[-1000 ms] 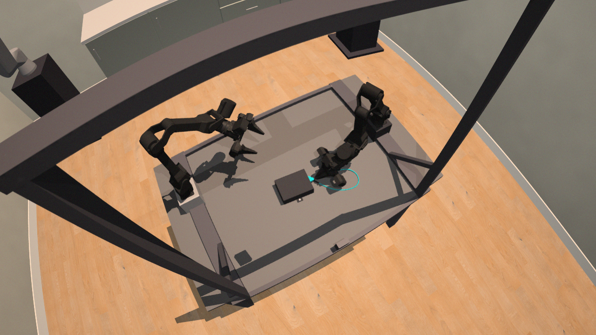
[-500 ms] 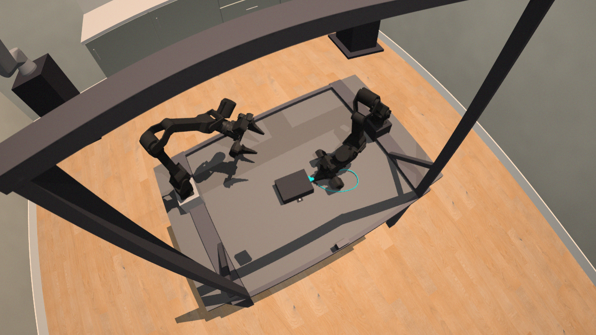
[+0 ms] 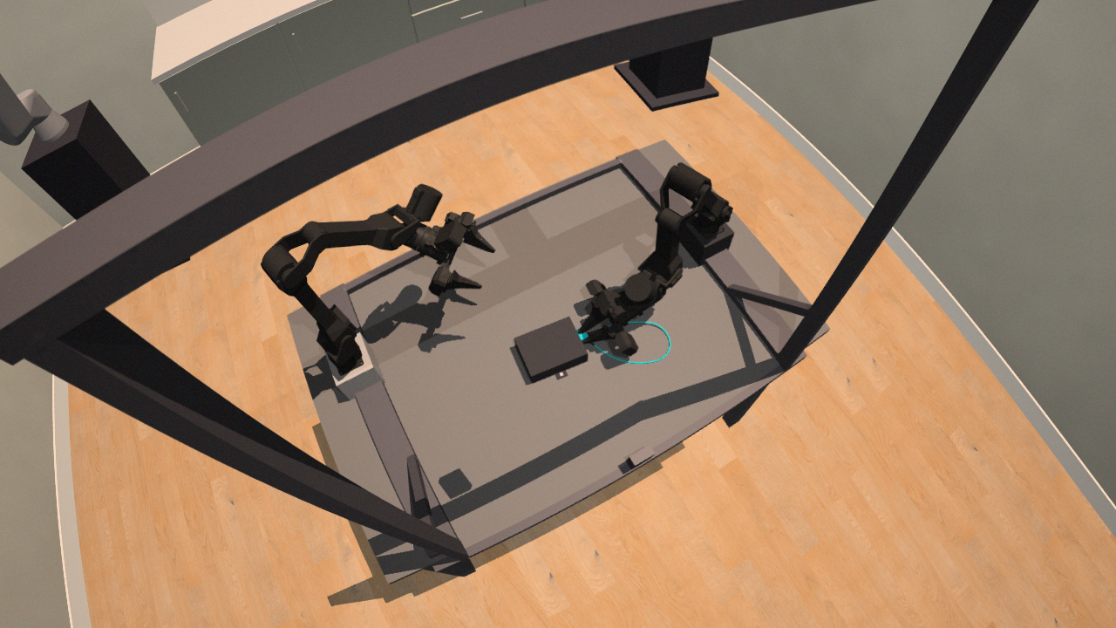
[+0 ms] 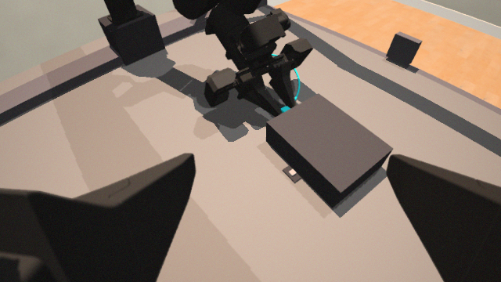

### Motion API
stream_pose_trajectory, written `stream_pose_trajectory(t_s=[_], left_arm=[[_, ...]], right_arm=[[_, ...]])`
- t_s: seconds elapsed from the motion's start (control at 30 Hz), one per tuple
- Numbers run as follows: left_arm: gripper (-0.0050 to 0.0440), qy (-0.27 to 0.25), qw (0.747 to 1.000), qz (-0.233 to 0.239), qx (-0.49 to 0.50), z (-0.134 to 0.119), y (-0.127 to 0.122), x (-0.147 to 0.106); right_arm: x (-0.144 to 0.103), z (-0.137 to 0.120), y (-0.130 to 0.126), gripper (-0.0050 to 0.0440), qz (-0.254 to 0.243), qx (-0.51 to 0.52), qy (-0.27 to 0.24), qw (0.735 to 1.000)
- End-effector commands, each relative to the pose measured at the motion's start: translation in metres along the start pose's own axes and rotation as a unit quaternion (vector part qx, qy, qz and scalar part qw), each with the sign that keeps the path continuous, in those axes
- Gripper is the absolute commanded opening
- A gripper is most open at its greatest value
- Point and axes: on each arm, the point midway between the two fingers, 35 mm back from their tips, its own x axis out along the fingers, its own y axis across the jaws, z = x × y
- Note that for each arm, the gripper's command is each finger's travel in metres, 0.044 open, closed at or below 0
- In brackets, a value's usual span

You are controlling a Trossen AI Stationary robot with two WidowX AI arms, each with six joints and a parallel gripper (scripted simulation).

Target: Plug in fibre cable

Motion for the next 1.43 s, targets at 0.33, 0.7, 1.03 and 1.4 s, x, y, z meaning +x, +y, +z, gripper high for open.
stream_pose_trajectory(t_s=[0.33,0.7,1.03,1.4], left_arm=[[0.0440,-0.005,1.000,0.004,0.008,0.007,0.002,-0.003],[0.0440,-0.005,1.000,0.004,0.008,0.007,0.002,-0.003],[0.0440,-0.005,1.000,0.004,0.008,0.007,0.002,-0.003],[0.0440,-0.005,1.000,0.004,0.008,0.007,0.002,-0.003]], right_arm=[[-0.029,0.007,0.002,0.0140,0.003,0.004,-0.008,1.000],[-0.057,-0.010,0.002,0.0404,0.003,0.004,0.001,1.000],[-0.055,-0.012,0.002,0.0440,0.003,0.002,0.004,1.000],[-0.055,-0.012,0.002,0.0440,0.003,0.002,0.004,1.000]])
